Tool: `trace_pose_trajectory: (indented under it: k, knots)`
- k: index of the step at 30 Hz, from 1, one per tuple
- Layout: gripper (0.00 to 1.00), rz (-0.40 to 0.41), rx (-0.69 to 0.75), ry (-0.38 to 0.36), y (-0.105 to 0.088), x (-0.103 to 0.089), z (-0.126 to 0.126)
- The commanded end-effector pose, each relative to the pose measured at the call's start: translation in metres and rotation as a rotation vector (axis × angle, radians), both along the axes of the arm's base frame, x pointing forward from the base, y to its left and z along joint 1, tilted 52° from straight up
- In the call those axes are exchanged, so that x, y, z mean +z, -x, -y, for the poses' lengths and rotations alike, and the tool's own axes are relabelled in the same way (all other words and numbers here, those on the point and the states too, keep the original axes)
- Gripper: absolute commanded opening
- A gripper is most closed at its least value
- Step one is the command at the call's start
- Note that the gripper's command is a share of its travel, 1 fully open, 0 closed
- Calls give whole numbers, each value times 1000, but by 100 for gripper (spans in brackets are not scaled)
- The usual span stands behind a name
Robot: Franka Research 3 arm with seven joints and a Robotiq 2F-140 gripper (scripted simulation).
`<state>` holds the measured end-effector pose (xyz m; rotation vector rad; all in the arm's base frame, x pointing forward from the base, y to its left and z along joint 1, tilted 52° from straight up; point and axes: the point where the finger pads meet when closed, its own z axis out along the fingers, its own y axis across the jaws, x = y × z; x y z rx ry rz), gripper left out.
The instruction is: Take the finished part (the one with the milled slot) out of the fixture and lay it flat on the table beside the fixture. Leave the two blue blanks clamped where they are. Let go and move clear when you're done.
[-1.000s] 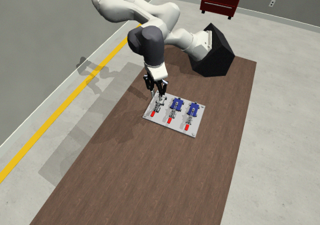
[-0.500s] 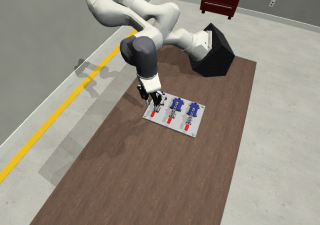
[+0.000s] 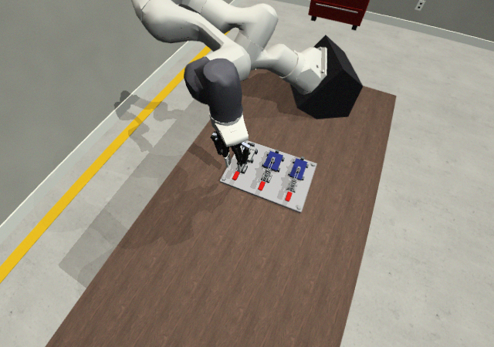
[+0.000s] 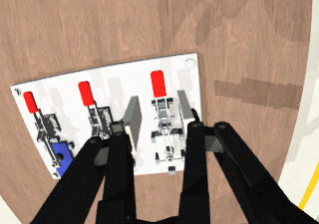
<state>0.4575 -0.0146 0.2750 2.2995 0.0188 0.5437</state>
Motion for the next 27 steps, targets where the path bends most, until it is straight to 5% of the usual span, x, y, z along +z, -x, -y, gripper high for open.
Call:
trace_pose_trajectory:
  k: [1,27]
  knots:
    - [28,-5,10,3,-3,-3,2]
    - [28,-5,10,3,-21,-32,34]
